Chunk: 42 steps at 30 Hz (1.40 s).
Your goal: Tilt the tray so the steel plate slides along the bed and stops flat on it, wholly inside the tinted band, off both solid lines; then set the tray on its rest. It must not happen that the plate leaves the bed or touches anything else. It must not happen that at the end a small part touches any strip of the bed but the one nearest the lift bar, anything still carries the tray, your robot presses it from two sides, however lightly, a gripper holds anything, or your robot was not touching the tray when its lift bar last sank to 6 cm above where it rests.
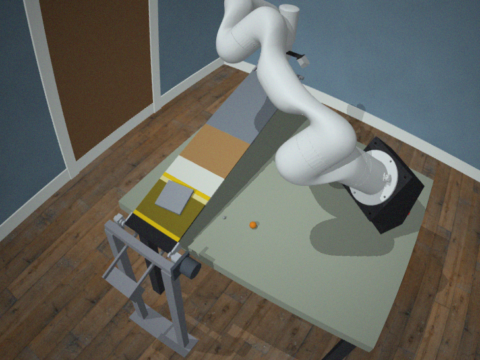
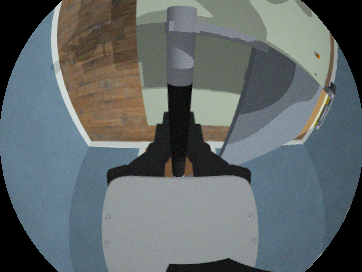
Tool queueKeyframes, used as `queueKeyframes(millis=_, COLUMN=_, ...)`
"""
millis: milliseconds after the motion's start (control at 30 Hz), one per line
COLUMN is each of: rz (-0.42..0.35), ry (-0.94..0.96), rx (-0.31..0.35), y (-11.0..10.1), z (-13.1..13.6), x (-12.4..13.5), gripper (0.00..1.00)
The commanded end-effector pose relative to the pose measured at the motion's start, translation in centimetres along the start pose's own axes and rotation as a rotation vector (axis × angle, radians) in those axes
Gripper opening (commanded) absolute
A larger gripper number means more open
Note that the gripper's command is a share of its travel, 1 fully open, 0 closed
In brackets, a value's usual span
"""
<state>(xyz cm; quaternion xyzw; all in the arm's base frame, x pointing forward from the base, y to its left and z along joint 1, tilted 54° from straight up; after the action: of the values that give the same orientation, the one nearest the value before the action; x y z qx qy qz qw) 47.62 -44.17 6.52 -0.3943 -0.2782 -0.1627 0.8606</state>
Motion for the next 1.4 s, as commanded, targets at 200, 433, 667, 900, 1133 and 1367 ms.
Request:
queueKeyframes(millis=200, rz=0.001, ry=0.001, rx=-0.003, y=5.3, z=-1.2, x=-0.4, gripper=0.0)
queueKeyframes(millis=433, rz=0.001, ry=0.001, rx=-0.003, y=5.3, z=-1.2, x=-0.4, gripper=0.0)
queueKeyframes(millis=667, rz=0.001, ry=0.001, rx=-0.003, y=5.2, z=-1.2, x=-0.4, gripper=0.0)
queueKeyframes(millis=900, rz=0.001, ry=0.001, rx=-0.003, y=3.5, z=-0.9, x=-0.3, gripper=0.0)
queueKeyframes(millis=1133, rz=0.001, ry=0.001, rx=-0.003, y=1.9, z=-0.5, x=-0.2, gripper=0.0)
queueKeyframes(millis=1367, rz=0.001, ry=0.001, rx=-0.003, y=5.1, z=-1.2, x=-0.3, gripper=0.0)
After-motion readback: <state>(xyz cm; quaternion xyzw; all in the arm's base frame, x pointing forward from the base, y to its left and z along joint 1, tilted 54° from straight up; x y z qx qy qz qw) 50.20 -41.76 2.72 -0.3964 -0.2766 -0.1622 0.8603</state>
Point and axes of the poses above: the point where the finger pads meet when closed, its own y axis out along the fingers, its own z axis across the jaws, x = y × z, the point moved 5 cm from there along -y, back along the fingers, and after that the axes turned 15 degrees about -y, right-handed, at the moved point
